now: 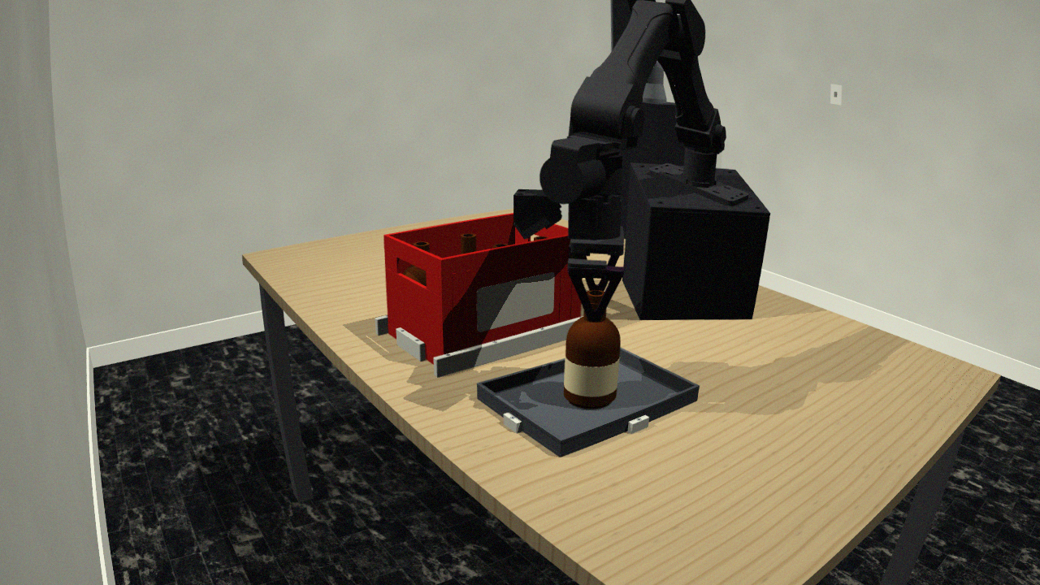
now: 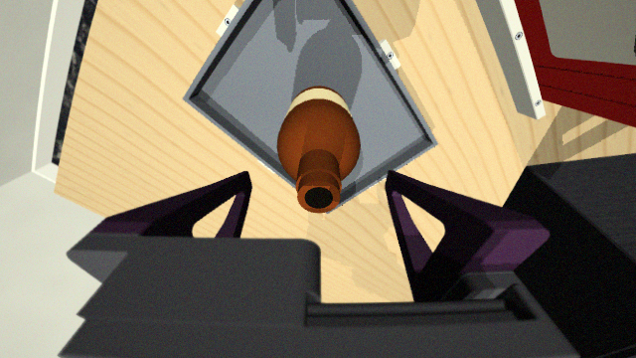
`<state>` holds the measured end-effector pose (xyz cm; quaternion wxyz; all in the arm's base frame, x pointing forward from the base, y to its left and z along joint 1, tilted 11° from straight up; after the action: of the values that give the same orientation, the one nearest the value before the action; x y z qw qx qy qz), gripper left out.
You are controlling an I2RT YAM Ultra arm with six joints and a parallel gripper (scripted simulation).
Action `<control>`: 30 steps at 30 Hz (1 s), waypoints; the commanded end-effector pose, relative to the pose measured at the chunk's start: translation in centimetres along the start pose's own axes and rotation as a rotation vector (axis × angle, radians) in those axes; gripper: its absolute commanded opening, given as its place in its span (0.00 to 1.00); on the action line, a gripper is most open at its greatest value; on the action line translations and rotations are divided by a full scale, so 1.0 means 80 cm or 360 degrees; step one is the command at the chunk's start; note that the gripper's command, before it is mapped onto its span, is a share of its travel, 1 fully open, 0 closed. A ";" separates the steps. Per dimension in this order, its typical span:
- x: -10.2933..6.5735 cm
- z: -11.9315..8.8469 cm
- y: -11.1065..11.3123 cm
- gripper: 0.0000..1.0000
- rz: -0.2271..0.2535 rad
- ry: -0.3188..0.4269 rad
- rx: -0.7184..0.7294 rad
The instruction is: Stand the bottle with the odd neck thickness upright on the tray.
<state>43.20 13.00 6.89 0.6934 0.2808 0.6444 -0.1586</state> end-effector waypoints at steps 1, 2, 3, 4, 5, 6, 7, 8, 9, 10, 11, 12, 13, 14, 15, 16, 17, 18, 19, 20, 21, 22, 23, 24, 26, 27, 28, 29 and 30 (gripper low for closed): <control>-0.014 -0.001 0.005 1.00 0.0022 -0.0036 -0.0004; -0.014 -0.001 0.005 1.00 0.0022 -0.0036 -0.0004; -0.014 -0.001 0.005 1.00 0.0022 -0.0036 -0.0004; -0.016 -0.001 0.005 1.00 0.0024 -0.0037 -0.0004; -0.016 -0.001 0.005 1.00 0.0021 -0.0036 -0.0004; -0.018 -0.001 0.004 1.00 0.0018 -0.0033 -0.0003; -0.019 0.000 0.005 1.00 0.0020 -0.0035 -0.0003; -0.021 0.001 0.006 1.00 0.0024 -0.0038 -0.0004; -0.023 0.002 0.006 1.00 0.0029 -0.0042 -0.0004; -0.025 0.003 0.008 1.00 0.0035 -0.0047 -0.0004; -0.028 0.004 0.009 1.00 0.0041 -0.0052 -0.0005; -0.030 0.005 0.009 1.00 0.0043 -0.0054 -0.0004; -0.032 0.005 0.008 1.00 0.0043 -0.0054 -0.0004; -0.034 0.006 0.008 1.00 0.0043 -0.0055 -0.0003; -0.036 0.006 0.007 1.00 0.0043 -0.0055 -0.0002; -0.038 0.007 0.007 1.00 0.0042 -0.0056 -0.0001; -0.041 0.007 0.006 1.00 0.0042 -0.0056 0.0000; -0.043 0.008 0.006 1.00 0.0042 -0.0057 0.0001; -0.043 0.008 0.006 1.00 0.0042 -0.0057 0.0001; -0.043 0.008 0.006 1.00 0.0042 -0.0057 0.0001; -0.046 0.009 0.005 1.00 0.0042 -0.0057 0.0002; -0.049 0.009 0.005 1.00 0.0042 -0.0057 0.0002; -0.052 0.009 0.005 1.00 0.0042 -0.0057 0.0001; -0.055 0.009 0.005 1.00 0.0042 -0.0057 0.0001; -0.062 0.008 0.004 1.00 0.0042 -0.0058 0.0001; -0.065 0.008 0.004 1.00 0.0042 -0.0058 0.0001; -0.068 0.008 0.004 1.00 0.0042 -0.0058 0.0001; -0.072 0.008 0.004 1.00 0.0042 -0.0058 0.0001; -0.075 0.008 0.004 1.00 0.0042 -0.0057 0.0001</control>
<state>42.38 12.77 9.40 0.6893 0.2763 0.6501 -0.1609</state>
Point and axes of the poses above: the point where the finger pads meet when closed, its own x axis out along the fingers, its own y axis across the jaws, z = x × y, the point moved 9 cm from there along -x, back along the fingers, and after that the axes turned 13 degrees about -x, right-handed, at the moved point
